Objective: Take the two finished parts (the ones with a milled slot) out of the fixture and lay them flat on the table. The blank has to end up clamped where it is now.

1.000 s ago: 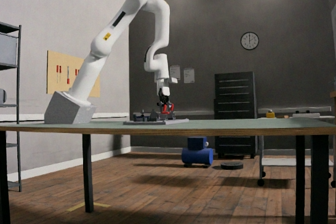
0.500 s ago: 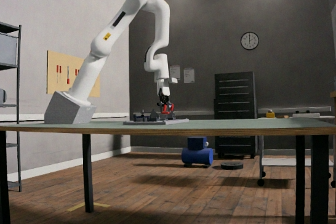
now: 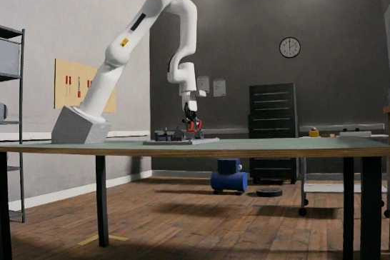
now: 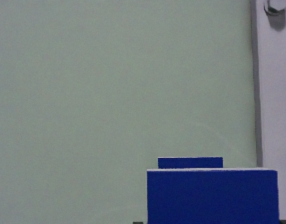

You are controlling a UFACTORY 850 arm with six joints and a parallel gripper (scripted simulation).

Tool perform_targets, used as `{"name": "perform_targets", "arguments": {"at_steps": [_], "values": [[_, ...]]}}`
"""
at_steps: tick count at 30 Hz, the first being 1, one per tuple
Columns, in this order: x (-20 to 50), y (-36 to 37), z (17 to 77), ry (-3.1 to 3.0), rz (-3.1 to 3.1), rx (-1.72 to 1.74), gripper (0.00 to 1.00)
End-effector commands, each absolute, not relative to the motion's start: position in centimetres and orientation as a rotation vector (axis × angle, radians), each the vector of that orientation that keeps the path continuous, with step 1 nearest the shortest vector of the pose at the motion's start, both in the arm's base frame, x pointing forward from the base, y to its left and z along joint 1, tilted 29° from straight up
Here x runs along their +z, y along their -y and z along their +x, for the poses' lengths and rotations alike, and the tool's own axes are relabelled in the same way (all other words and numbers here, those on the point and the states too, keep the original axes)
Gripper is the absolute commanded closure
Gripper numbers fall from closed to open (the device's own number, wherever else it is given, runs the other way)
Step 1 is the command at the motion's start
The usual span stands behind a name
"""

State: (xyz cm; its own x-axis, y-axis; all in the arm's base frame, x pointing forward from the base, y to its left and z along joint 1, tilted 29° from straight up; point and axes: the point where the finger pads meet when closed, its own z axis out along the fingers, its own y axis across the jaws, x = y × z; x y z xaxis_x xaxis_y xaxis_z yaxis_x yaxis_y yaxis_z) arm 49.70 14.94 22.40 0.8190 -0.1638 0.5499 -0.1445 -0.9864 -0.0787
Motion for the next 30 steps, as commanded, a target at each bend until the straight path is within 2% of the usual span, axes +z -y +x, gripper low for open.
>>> {"name": "perform_targets", "arguments": {"at_steps": [1,30], "values": [[22.5,-14.9,49.9,-0.251,-2.963,-0.903,1.00],[26.0,-13.8,56.2,-0.251,-2.963,-0.903,1.00]]}}
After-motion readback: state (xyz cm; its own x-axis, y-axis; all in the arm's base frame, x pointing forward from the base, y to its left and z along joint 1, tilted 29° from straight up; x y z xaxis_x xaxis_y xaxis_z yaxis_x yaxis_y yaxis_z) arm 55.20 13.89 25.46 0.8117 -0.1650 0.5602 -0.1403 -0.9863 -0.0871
